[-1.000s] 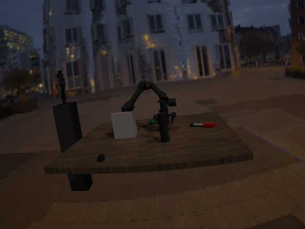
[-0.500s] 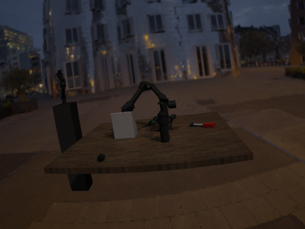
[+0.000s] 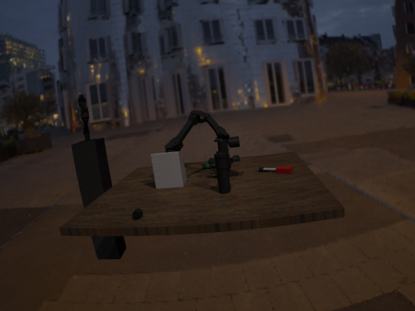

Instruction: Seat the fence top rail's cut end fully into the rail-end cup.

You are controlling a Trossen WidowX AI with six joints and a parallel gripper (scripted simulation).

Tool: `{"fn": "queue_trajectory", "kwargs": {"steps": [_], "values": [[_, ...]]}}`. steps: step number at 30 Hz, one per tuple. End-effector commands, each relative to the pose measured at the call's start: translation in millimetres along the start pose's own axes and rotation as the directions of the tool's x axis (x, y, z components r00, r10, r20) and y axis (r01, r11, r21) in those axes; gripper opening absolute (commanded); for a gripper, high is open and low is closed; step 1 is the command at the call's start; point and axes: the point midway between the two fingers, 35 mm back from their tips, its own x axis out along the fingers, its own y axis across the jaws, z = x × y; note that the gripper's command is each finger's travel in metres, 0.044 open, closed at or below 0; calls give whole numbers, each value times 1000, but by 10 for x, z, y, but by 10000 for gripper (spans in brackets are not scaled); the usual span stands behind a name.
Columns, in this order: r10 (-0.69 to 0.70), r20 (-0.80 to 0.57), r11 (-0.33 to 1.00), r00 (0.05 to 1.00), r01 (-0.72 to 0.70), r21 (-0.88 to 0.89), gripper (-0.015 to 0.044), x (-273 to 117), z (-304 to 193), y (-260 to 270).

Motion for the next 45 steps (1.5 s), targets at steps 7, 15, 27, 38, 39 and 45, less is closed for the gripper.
{"fn": "queue_trajectory", "kwargs": {"steps": [7,15,27,38,39,45], "values": [[-5,-60,1000,998,5,-1,0,-204,-53,-33],[-1,-272,1000,962,-2,-11,0,-784,-199,-41],[1,-289,1000,957,-5,-11,0,-837,-209,-34],[9,-266,1000,964,-11,-5,0,-784,-173,-26],[9,-266,1000,964,-11,-5,0,-788,-175,-27],[9,-266,1000,964,-11,-5,0,-823,-194,-37]]}}
